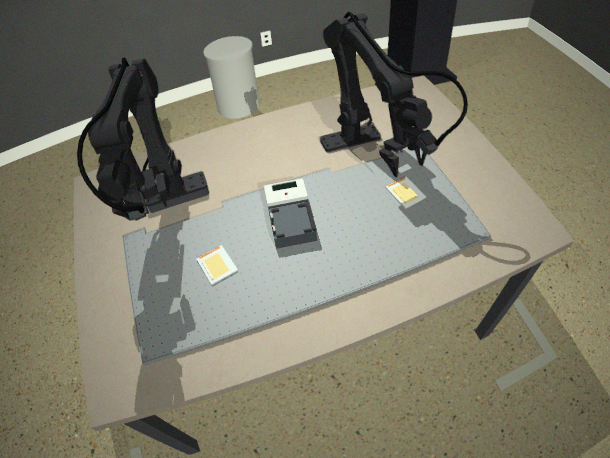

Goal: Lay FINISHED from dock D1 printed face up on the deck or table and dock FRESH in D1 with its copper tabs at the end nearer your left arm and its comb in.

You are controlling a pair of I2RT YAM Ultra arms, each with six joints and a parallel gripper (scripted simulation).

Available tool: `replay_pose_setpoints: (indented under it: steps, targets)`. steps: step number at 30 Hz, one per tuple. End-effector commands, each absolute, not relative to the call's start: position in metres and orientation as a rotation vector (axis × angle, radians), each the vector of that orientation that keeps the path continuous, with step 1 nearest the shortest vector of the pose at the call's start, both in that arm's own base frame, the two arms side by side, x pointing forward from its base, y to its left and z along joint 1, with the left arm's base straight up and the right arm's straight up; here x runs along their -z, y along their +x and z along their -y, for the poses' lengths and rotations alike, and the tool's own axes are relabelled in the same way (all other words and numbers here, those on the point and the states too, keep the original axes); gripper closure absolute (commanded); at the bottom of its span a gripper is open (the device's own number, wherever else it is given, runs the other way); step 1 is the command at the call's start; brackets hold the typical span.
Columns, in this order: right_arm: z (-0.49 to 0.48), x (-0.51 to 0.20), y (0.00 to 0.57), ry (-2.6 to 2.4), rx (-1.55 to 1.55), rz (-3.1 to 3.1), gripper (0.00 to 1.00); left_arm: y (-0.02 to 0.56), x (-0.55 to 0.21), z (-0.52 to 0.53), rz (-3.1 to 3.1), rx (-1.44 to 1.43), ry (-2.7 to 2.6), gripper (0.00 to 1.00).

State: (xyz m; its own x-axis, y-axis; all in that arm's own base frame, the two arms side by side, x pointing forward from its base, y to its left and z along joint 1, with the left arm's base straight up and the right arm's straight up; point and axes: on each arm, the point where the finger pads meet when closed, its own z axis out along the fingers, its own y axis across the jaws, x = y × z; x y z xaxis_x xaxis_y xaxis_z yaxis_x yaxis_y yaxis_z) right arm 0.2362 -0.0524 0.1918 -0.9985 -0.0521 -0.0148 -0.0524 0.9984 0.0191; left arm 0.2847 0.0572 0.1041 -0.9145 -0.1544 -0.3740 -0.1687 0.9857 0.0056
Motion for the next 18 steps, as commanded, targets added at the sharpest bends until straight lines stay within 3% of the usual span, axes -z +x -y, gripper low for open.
replay_pose_setpoints:
  steps: [1,18]
  targets:
    - [0.053,-0.199,0.24,-0.056,-0.054,-3.125,0.0,0.281,-0.123,-0.06,-2.832,-0.04,-0.189,0.03]
    - [0.053,-0.199,0.24,-0.056,-0.054,-3.125,0.0,0.257,-0.194,-0.069,-3.084,-0.016,-0.064,0.03]
